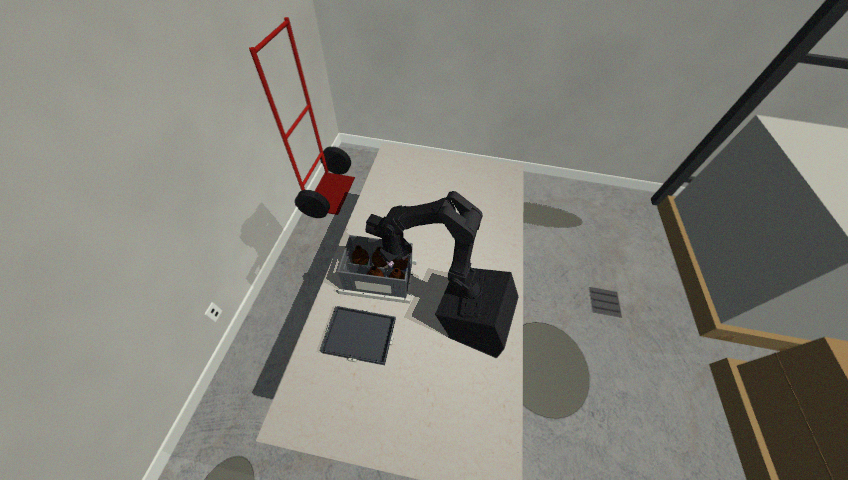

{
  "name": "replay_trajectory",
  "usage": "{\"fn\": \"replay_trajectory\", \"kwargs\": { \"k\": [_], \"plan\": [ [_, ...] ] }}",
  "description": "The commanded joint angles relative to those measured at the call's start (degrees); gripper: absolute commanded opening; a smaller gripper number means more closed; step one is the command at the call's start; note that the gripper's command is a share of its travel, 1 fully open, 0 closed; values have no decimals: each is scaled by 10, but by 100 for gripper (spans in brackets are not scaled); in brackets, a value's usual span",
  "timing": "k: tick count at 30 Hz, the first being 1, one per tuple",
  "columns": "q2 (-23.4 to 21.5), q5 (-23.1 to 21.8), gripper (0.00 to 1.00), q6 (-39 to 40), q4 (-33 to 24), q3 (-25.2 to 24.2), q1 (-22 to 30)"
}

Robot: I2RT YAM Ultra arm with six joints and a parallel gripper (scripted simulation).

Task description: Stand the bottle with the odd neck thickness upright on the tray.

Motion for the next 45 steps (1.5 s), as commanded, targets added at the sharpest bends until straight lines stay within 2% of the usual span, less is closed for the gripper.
{"fn": "replay_trajectory", "kwargs": {
  "k": [1,32,38,45],
  "plan": [
    [-8,6,61,4,4,17,-3],
    [-4,6,61,4,10,16,-3],
    [5,6,61,4,15,-12,-3],
    [3,6,61,4,26,-11,-2]
  ]
}}
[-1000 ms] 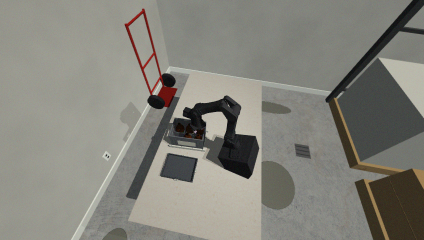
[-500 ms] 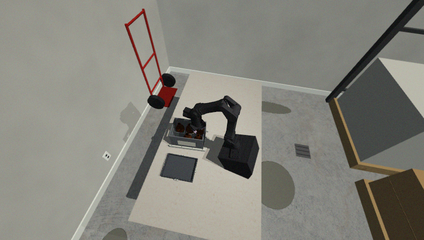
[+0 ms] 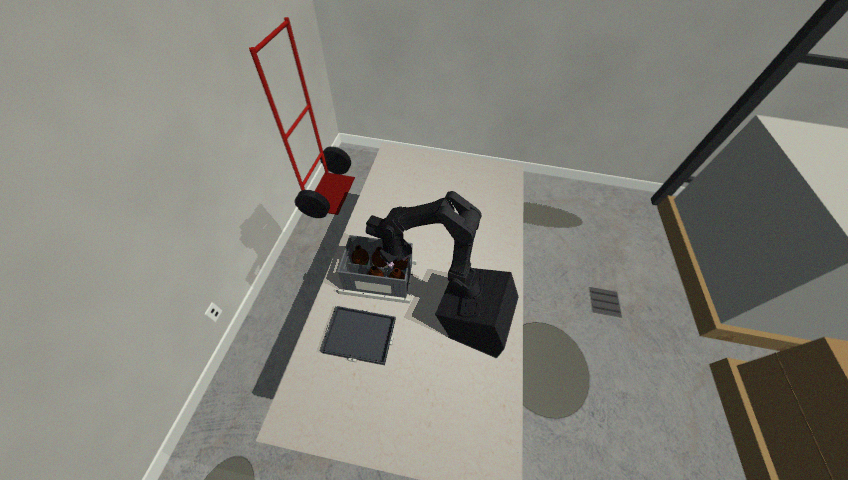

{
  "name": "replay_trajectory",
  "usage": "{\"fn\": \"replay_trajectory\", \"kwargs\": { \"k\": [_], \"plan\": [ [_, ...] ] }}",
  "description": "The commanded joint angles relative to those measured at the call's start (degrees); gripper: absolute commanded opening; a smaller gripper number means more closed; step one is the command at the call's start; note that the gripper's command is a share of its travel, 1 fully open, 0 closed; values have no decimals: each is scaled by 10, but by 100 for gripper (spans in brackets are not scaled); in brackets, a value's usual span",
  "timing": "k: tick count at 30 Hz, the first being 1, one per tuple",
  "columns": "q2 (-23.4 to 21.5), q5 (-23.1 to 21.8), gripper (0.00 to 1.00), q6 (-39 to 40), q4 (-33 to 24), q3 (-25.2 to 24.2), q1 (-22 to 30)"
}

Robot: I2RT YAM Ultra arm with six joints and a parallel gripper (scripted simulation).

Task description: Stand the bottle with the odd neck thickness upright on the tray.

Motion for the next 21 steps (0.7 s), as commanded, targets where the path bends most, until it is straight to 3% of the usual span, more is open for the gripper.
{"fn": "replay_trajectory", "kwargs": {
  "k": [1,21],
  "plan": [
    [3,5,61,4,16,-11,-2],
    [33,6,61,5,73,-43,0]
  ]
}}
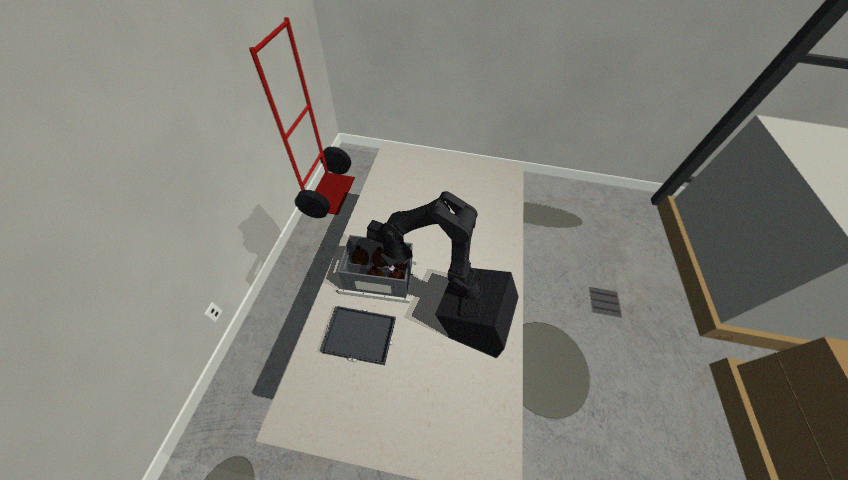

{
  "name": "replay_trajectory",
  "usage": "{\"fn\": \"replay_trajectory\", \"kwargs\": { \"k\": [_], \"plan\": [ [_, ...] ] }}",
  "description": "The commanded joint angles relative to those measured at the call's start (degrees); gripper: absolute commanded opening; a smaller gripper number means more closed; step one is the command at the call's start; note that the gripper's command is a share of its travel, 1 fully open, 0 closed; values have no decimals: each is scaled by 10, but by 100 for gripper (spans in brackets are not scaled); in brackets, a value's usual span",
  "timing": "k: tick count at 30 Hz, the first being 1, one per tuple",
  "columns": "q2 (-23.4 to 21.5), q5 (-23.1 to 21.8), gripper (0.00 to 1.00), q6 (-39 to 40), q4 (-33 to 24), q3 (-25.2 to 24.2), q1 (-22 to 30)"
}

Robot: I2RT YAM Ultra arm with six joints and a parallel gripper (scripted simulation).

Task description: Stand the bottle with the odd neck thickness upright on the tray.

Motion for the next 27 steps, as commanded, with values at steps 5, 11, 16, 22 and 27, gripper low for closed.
{"fn": "replay_trajectory", "kwargs": {
  "k": [5,11,16,22,27],
  "plan": [
    [13,5,61,4,32,-16,1],
    [7,5,61,4,43,-13,1],
    [21,5,61,4,48,-17,1],
    [12,5,61,4,51,-17,1],
    [12,5,61,4,51,-18,1]
  ]
}}
